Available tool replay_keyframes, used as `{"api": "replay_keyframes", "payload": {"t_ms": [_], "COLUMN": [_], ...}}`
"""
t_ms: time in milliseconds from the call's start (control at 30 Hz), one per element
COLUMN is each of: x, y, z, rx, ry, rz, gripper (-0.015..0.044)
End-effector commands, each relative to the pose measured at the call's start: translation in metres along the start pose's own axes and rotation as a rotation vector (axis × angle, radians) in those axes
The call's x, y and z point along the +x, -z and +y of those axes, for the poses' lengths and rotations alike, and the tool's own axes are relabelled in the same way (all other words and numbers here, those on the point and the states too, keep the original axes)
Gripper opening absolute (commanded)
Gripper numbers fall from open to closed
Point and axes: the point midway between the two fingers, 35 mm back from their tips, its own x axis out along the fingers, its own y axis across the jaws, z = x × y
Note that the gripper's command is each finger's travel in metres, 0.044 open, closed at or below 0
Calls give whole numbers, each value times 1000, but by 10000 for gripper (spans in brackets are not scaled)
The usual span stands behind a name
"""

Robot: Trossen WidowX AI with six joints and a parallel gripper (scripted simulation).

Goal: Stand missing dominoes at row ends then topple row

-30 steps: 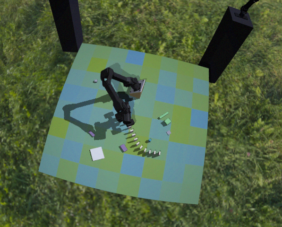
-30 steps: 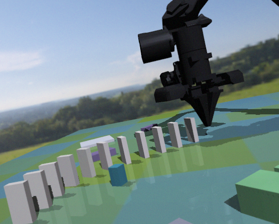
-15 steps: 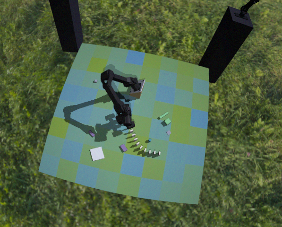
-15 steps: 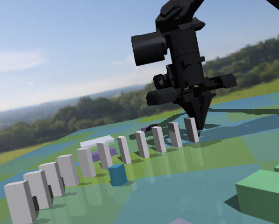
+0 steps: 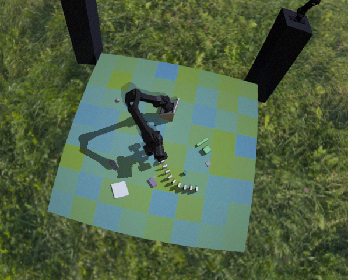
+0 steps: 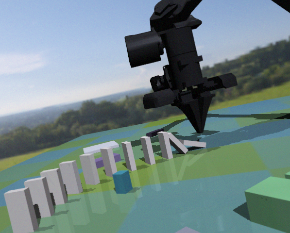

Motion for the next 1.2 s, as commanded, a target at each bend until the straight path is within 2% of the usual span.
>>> {"api": "replay_keyframes", "payload": {"t_ms": [0,100,1167], "x": [-34,-51,-51], "y": [-1,6,6], "z": [17,25,25], "rx": [8,6,6], "ry": [-17,-28,-28], "rz": [-3,-6,-6], "gripper": [0,0,0]}}
